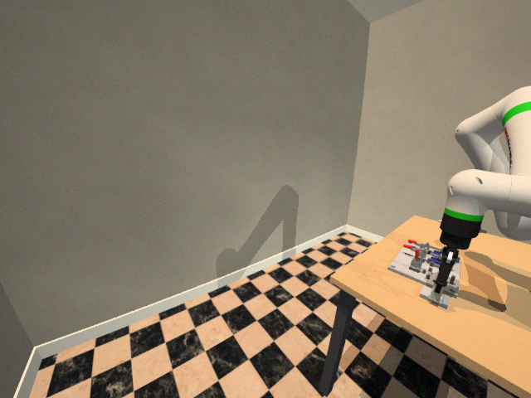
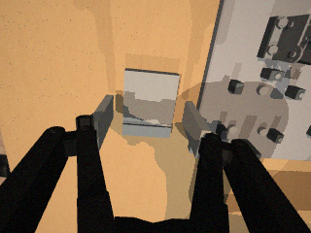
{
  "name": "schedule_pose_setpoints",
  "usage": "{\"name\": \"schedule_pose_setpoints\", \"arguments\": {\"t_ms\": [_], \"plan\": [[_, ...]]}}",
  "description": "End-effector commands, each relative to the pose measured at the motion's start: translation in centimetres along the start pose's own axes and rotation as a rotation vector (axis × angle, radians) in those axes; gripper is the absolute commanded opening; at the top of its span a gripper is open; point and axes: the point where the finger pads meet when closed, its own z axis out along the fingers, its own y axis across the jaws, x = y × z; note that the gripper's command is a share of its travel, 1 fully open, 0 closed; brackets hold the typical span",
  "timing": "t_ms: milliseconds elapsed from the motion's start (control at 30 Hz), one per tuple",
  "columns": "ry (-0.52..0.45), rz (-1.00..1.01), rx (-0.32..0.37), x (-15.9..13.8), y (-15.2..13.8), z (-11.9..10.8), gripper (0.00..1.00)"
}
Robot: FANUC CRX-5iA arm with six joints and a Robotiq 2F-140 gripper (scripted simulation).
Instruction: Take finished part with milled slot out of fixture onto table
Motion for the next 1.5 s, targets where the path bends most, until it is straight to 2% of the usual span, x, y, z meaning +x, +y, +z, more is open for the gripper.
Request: {"name": "schedule_pose_setpoints", "arguments": {"t_ms": [0, 300, 367, 767, 1467], "plan": [[0.000, 0.000, 0.000, 0.0, 0.0, -0.8, 0.54], [0.000, 0.000, 0.000, 0.0, 0.0, -4.4, 0.54], [0.000, 0.000, 0.000, 0.0, 0.0, -4.4, 0.54], [0.000, 0.000, 0.000, 0.0, 0.0, -8.2, 0.54], [0.000, 0.000, 0.000, 0.0, 0.0, -8.8, 0.54]]}}
